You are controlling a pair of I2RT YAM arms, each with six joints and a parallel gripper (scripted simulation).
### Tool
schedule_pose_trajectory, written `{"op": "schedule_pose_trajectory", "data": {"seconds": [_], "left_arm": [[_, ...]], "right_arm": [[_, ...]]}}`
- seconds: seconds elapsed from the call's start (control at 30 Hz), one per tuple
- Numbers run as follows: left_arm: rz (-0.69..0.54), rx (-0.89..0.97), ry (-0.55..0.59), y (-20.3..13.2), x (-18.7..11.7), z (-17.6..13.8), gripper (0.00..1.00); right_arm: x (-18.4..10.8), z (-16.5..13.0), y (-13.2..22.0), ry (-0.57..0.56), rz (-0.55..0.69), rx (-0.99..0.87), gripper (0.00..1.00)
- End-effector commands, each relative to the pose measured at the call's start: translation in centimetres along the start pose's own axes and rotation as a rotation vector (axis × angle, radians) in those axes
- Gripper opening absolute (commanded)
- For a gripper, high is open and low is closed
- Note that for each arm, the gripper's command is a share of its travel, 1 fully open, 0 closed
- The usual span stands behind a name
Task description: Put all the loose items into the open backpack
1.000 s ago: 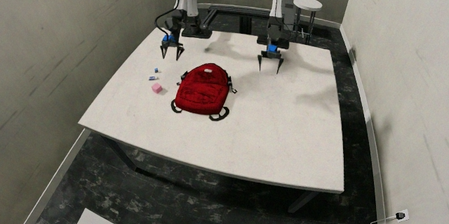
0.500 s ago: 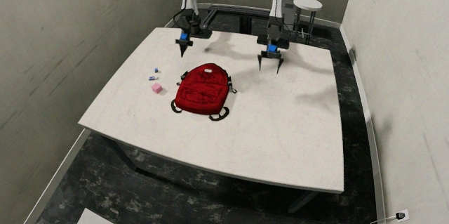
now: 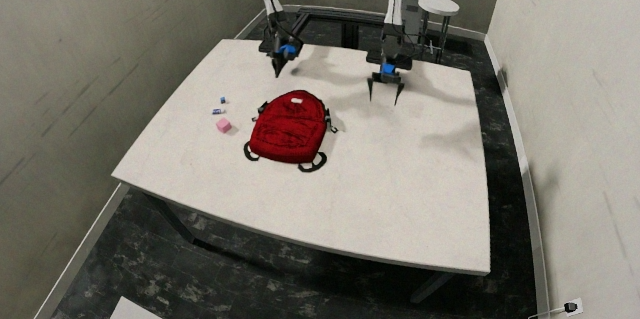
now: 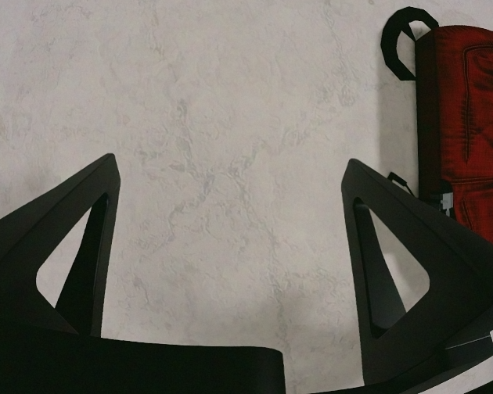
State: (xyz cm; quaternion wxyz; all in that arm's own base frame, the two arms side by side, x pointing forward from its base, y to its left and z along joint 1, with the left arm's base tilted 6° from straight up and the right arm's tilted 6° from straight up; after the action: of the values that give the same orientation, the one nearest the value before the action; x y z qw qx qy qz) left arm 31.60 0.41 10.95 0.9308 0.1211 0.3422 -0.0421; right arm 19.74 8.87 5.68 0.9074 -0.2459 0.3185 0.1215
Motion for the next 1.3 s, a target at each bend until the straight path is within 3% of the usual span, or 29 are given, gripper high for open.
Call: {"op": "schedule_pose_trajectory", "data": {"seconds": [0.0, 0.2, 0.83, 1.1, 1.27], "left_arm": [[-0.001, 0.005, -0.018, 0.0, -0.2, 0.6, 0.9], [-0.001, 0.005, -0.018, 0.0, -0.2, 0.6, 0.9], [-0.001, 0.005, -0.018, 0.0, -0.2, 0.6, 0.9], [-0.001, 0.005, -0.018, 0.0, -0.2, 0.6, 0.9], [-0.001, 0.005, -0.018, 0.0, -0.2, 0.6, 0.9]], "right_arm": [[-1.0, -0.4, 1.0, 0.005, -0.088, -0.11, 0.0], [-2.0, 0.0, 3.2, -0.023, -0.089, -0.229, 0.0], [-5.9, -3.5, 12.7, -0.053, -0.089, -0.811, 0.0], [-2.3, -6.9, 13.6, -0.042, -0.098, -0.812, 0.0], [-2.0, -6.6, 14.5, -0.049, -0.093, -0.806, 0.0]]}}
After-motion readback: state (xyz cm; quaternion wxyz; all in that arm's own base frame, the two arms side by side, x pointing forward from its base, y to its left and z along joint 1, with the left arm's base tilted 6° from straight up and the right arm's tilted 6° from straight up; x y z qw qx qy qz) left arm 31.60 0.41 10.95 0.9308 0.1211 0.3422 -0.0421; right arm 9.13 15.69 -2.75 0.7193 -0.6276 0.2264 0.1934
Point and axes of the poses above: on each arm, the point where the finger pads meet when closed, its own x axis out along the fingers, its own y axis across the jaws, z = x × y, the point moved 5 cm from there along -x, back along the fingers, and after that the axes turned 15 degrees about x, right-handed, at the moved point
